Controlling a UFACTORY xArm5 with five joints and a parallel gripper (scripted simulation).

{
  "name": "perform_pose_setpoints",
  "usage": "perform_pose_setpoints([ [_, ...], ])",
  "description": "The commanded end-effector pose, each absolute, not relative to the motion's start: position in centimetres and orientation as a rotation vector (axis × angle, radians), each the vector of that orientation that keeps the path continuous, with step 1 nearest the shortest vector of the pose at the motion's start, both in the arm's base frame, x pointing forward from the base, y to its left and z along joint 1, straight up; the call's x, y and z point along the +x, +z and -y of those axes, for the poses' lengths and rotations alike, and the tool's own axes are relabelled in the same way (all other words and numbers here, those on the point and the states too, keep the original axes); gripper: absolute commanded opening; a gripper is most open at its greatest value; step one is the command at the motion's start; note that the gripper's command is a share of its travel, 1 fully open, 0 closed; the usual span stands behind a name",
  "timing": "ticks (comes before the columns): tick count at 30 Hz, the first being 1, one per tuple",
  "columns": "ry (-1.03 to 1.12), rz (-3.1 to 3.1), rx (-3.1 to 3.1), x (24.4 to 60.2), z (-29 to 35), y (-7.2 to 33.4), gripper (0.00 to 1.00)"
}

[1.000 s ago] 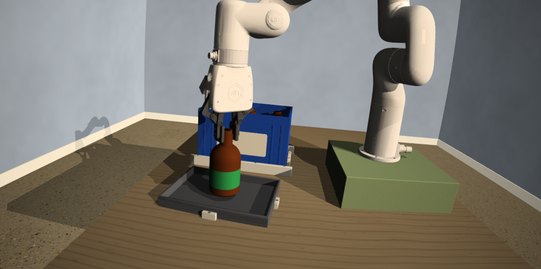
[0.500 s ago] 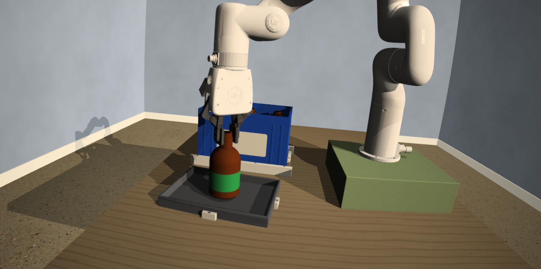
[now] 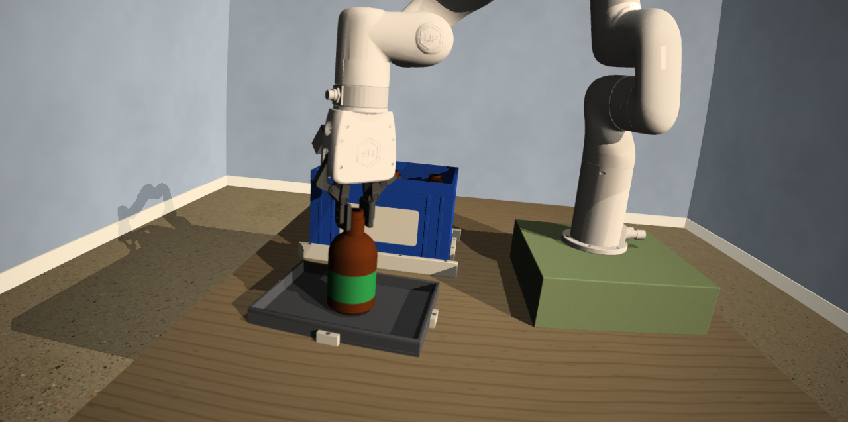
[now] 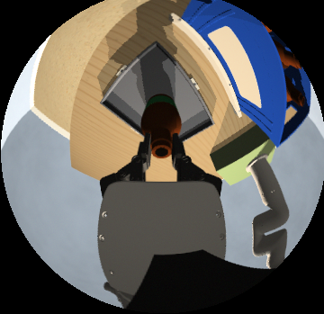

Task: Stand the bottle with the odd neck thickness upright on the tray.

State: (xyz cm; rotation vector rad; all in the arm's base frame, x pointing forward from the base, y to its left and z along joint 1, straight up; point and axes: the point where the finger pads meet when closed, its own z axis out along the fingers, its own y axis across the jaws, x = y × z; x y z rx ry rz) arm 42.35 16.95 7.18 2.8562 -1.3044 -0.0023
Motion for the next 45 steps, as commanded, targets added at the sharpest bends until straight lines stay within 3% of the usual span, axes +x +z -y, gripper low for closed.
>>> perform_pose_setpoints([
  [1, 0.002, 1.306, 2.859, 42.48, -17.00, 7.26, 0.00],
  [20, 0.002, 1.306, 2.859, 42.48, -17.00, 7.24, 0.00],
  [21, 0.002, 1.306, 2.859, 42.48, -17.00, 7.24, 1.00],
  [45, 0.002, 1.306, 2.859, 42.48, -17.00, 7.24, 1.00],
])
